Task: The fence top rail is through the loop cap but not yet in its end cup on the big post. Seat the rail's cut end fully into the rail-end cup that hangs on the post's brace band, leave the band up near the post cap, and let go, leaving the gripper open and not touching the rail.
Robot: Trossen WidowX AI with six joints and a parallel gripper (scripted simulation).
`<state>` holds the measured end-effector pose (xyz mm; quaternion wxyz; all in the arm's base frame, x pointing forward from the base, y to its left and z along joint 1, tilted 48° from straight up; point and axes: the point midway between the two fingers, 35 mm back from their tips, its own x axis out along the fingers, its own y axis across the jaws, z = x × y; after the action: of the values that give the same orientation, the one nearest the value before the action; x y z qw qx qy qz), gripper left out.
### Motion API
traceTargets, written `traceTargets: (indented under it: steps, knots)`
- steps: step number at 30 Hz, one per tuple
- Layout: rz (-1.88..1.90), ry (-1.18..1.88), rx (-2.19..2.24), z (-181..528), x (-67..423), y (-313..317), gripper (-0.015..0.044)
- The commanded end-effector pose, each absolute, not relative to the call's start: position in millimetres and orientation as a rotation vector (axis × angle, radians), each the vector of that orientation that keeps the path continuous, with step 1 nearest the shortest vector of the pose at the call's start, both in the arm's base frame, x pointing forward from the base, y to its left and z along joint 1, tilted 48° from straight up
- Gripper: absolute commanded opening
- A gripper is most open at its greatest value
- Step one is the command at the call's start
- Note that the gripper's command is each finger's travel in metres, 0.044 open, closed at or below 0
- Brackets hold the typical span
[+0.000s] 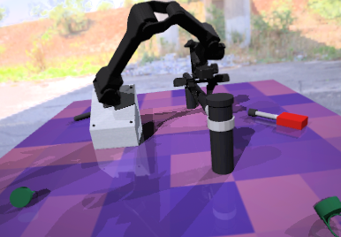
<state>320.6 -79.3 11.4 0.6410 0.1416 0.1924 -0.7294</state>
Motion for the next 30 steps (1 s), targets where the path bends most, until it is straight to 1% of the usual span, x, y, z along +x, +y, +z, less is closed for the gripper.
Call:
traceTargets:
  steps: [1, 30]
  knots:
    - [-1.653, 0.425, 0.311, 18.0, 322.3, -80.7, 0.0000]
    - [-1.663, 0.437, 0.319, 13.0, 321.0, -79.2, 0.0000]
